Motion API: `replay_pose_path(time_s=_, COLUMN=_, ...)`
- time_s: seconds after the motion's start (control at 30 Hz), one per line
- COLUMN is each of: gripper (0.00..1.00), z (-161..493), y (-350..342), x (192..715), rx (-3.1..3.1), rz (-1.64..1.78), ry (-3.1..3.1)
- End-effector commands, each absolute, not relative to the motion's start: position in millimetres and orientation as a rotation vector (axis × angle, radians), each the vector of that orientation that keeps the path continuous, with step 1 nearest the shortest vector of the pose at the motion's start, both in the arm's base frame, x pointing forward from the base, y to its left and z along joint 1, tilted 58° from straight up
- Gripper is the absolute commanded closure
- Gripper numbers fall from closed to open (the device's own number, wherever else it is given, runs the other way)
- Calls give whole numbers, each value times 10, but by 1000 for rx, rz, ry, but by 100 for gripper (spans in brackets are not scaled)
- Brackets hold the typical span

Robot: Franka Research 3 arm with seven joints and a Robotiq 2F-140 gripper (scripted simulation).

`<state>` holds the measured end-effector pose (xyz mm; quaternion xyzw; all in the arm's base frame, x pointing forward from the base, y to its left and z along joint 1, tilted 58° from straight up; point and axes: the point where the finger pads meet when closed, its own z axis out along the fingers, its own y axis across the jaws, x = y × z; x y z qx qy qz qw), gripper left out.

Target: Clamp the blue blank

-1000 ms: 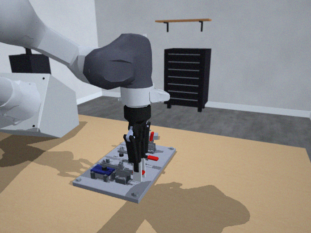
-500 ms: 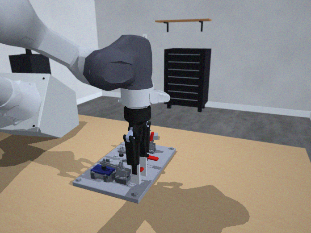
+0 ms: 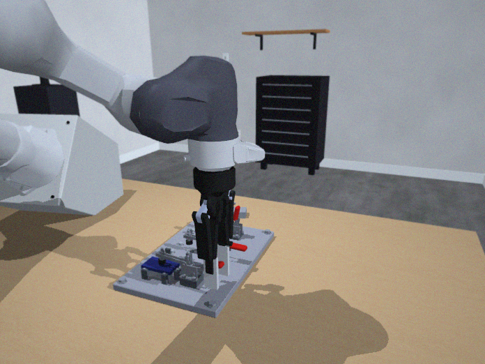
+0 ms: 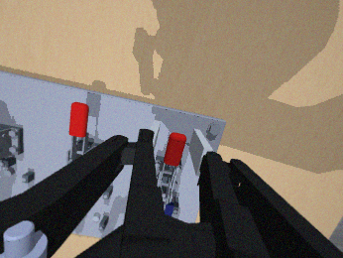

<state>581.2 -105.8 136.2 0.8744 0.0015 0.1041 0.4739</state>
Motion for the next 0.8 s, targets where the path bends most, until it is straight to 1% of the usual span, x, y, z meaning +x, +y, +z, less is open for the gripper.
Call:
replay_pose_path(time_s=0.0, gripper=72, z=1355, y=-1065, x=5823, rx=2139, rz=256, ry=9)
replay_pose_path(time_s=0.43, gripper=72, z=1374, y=-1035, x=5816, rx=2139, rz=256, ry=9)
replay_pose_path(time_s=0.77, gripper=72, z=1600, y=-683, x=5737, rx=2139, rz=256, ry=9)
